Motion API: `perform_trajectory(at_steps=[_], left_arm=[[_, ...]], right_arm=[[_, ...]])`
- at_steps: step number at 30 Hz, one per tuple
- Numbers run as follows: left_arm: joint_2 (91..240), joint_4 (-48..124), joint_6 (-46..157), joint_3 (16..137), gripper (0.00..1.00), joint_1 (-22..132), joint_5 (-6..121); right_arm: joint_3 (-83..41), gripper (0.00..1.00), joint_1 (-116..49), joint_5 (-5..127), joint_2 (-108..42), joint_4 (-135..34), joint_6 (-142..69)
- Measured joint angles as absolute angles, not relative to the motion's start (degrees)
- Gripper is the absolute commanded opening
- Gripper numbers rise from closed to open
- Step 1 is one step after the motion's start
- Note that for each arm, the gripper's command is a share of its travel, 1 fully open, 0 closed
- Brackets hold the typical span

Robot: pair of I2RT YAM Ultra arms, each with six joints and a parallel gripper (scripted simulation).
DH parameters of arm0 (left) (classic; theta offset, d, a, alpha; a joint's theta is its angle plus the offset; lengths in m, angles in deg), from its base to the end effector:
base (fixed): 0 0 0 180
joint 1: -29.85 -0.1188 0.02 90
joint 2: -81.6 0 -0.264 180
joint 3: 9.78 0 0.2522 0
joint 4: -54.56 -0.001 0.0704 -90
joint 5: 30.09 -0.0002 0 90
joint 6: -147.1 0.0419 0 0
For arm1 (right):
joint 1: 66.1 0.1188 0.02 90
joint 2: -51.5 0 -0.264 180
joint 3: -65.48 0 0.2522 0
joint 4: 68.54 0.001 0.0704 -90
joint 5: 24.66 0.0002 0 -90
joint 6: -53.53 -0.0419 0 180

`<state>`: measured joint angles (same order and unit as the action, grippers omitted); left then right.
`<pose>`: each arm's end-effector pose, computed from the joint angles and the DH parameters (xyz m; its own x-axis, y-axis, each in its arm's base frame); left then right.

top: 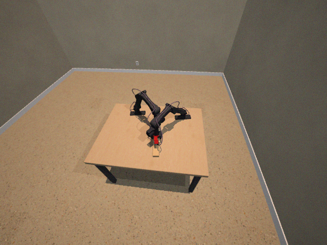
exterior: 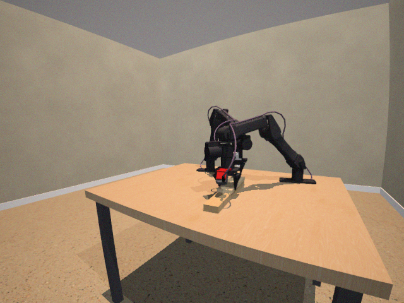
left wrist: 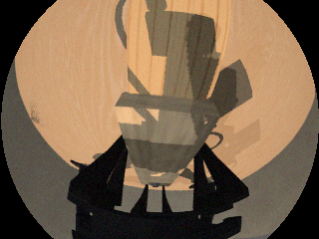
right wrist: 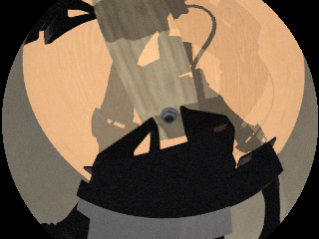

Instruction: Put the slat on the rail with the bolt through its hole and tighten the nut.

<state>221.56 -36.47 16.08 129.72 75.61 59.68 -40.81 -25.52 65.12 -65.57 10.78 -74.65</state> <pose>0.3293 -0.3370 0.1744 -0.9964 0.0824 0.0223 0.0827 0.9965 0.0140 0.2935 0.2530 0.1944 -0.9991 -0.0419 0.0037 -0.0419 0.9991 0.0019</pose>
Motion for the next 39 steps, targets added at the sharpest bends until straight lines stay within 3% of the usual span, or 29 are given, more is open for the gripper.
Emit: perform_trajectory(at_steps=[27, 39], left_arm=[[221.56, -36.47, 16.08, 129.72, 0.72, 75.61, 59.68], [221.56, -36.47, 16.08, 129.72, 0.72, 75.61, 59.68]], right_arm=[[-40.81, 0.34, -25.52, 65.51, -65.57, 10.78, -4.55], [-40.81, 0.34, -25.52, 65.51, -65.57, 10.78, -4.18]])
